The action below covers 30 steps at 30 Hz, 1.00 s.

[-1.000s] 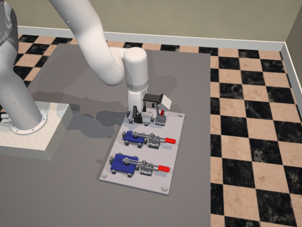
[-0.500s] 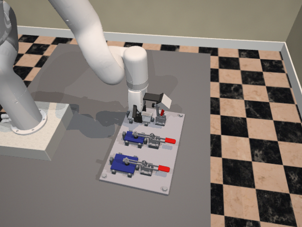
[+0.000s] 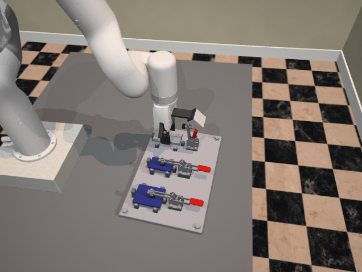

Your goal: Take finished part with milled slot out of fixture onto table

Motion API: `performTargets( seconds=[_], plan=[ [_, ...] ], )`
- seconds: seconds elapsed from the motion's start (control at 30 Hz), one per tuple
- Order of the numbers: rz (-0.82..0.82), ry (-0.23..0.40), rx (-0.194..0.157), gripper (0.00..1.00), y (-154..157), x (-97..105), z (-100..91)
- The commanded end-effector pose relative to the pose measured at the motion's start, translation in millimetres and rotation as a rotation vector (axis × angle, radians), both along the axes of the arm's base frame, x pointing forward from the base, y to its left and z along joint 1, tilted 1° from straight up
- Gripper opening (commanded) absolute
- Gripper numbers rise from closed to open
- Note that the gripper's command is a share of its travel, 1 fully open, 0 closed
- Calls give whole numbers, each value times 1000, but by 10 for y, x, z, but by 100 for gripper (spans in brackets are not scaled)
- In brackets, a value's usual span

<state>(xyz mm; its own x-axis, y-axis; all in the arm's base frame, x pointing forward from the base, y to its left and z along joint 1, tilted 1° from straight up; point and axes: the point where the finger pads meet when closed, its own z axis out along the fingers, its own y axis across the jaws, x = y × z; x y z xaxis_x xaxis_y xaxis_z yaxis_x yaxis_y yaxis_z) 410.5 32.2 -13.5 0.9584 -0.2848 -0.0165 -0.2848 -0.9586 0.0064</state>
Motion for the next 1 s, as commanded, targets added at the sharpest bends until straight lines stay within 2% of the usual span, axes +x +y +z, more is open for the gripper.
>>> performTargets(
  seconds=[0.0,0.43,0.97],
  plan=[
    [0,-3,0,0,0,12,50],
    [0,-3,0,0,-2,14,168],
    [0,-3,0,0,-2,15,200]
  ],
)
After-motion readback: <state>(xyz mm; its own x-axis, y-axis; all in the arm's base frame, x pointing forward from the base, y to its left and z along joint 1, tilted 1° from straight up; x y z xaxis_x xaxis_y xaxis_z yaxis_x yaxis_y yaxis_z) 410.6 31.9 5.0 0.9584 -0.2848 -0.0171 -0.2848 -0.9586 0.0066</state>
